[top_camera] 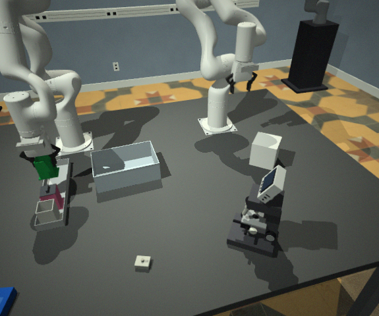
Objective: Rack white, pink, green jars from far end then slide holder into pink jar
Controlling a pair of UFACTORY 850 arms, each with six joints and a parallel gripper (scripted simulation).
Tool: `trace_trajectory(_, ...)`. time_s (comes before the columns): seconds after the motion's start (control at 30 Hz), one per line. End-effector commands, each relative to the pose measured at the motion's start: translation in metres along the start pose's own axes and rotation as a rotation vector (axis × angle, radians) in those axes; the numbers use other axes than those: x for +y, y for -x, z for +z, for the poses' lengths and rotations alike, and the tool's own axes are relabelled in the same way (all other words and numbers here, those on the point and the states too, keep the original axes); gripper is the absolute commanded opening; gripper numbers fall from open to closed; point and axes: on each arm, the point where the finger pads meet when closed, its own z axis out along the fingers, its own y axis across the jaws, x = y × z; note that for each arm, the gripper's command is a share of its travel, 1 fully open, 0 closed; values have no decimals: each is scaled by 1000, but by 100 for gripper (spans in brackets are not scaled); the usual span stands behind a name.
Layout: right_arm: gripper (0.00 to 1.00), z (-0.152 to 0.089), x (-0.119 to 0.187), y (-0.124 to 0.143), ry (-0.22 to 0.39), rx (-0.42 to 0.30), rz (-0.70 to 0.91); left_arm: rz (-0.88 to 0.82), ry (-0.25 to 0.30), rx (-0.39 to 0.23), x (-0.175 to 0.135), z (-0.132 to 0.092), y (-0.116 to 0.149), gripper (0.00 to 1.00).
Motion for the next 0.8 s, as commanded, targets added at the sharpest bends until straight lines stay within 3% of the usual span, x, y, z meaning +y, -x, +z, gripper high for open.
trace_trajectory(0.0, 0, 4, 0, -1, 0, 2, 0, 0, 0, 1, 0, -1, -1, 100)
trace_trajectory(0.77, 0, 30, 0, -1, 0, 2, 0, 0, 0, 1, 0, -1, -1, 100)
